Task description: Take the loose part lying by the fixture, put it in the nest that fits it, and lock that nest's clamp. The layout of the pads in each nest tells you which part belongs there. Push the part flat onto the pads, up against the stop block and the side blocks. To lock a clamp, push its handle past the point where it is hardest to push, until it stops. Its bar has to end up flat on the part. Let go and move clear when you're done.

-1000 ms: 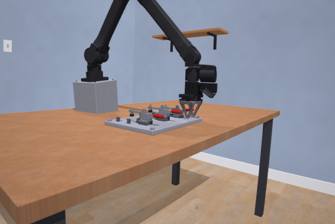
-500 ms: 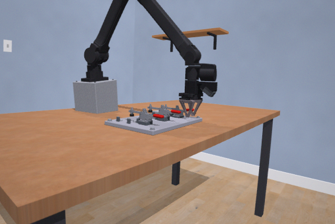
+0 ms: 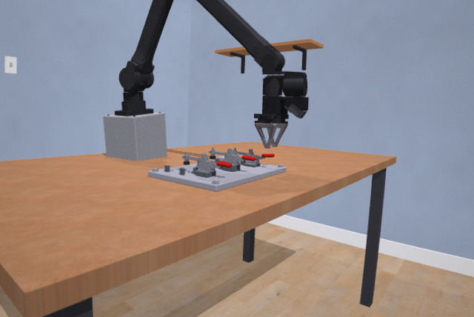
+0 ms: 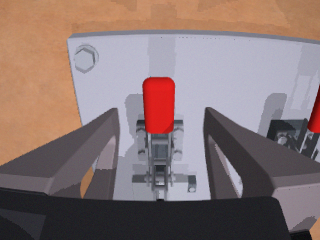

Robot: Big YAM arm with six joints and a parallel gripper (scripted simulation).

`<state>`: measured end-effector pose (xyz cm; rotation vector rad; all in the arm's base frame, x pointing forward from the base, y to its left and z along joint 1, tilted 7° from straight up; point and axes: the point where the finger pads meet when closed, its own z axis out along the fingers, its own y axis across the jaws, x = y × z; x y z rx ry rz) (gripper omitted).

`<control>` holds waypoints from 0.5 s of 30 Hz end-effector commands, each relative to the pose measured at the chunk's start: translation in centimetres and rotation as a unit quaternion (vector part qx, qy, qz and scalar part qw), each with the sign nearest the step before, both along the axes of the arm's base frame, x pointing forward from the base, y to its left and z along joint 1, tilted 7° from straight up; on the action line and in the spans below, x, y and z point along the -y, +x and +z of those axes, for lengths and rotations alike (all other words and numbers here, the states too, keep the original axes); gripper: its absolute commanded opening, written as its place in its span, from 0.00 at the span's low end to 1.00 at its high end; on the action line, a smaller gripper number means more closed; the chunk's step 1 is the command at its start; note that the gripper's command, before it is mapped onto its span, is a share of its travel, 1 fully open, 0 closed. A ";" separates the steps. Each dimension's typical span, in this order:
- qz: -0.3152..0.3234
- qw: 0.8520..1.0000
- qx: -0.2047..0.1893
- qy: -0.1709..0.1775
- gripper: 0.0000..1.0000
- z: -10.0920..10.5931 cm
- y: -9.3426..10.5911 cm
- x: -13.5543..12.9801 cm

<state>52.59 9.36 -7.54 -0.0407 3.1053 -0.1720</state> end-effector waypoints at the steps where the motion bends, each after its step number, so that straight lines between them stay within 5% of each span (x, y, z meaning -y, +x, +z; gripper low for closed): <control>1: -0.002 1.000 0.005 0.002 0.45 0.7 1.5 -0.7; 3: -0.002 1.000 0.005 0.002 0.45 0.7 1.5 -0.7; 4: 0.000 1.000 -0.021 -0.004 0.45 -0.7 -1.0 -0.2; 15: 0.000 1.000 -0.001 0.001 0.45 0.6 0.4 -0.6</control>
